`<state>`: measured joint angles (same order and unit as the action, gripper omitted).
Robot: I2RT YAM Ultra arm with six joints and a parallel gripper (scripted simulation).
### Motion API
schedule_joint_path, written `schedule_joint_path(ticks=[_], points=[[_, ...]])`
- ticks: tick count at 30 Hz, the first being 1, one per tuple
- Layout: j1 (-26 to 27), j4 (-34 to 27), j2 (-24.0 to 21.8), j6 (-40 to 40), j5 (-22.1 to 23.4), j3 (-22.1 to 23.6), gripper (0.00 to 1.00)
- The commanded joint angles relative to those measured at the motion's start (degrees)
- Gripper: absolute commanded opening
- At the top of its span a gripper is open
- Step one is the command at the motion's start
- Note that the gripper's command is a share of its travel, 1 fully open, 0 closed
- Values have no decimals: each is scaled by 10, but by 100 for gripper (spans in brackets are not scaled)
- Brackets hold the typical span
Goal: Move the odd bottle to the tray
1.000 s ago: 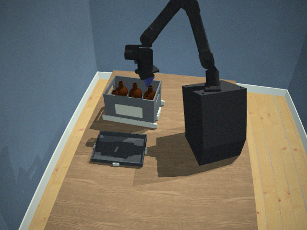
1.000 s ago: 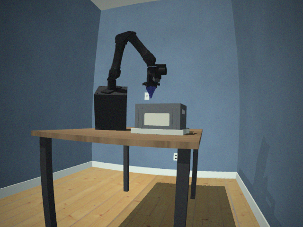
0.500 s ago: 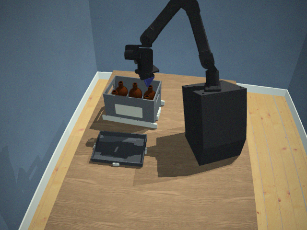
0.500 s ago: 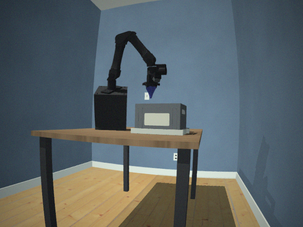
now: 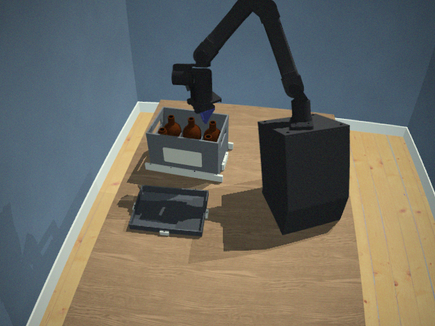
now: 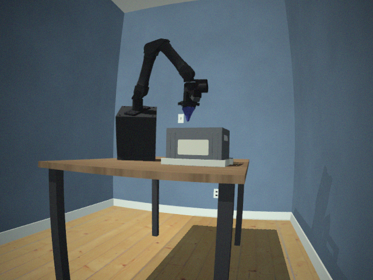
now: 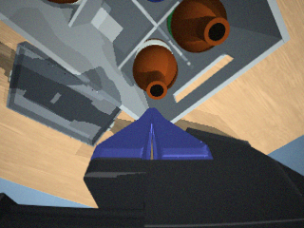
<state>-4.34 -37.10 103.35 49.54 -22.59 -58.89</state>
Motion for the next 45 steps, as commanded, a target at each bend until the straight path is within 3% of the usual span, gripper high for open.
schedule_joint_path(ticks=[1,6,8,16,21,27,44,45], points=[[-7,-23,24,-7,-6,-65,0],[8,-71,100,-16,-4,-199,0],[8,-71,100,-16,-4,-199,0],[12,-167,239,-26,-1,-441,0],[14,-213,293,-26,0,-537,0],[12,-232,297,-24,-1,-566,0],[12,-235,297,-23,-1,-570,0],[12,-235,297,-23,-1,-570,61]])
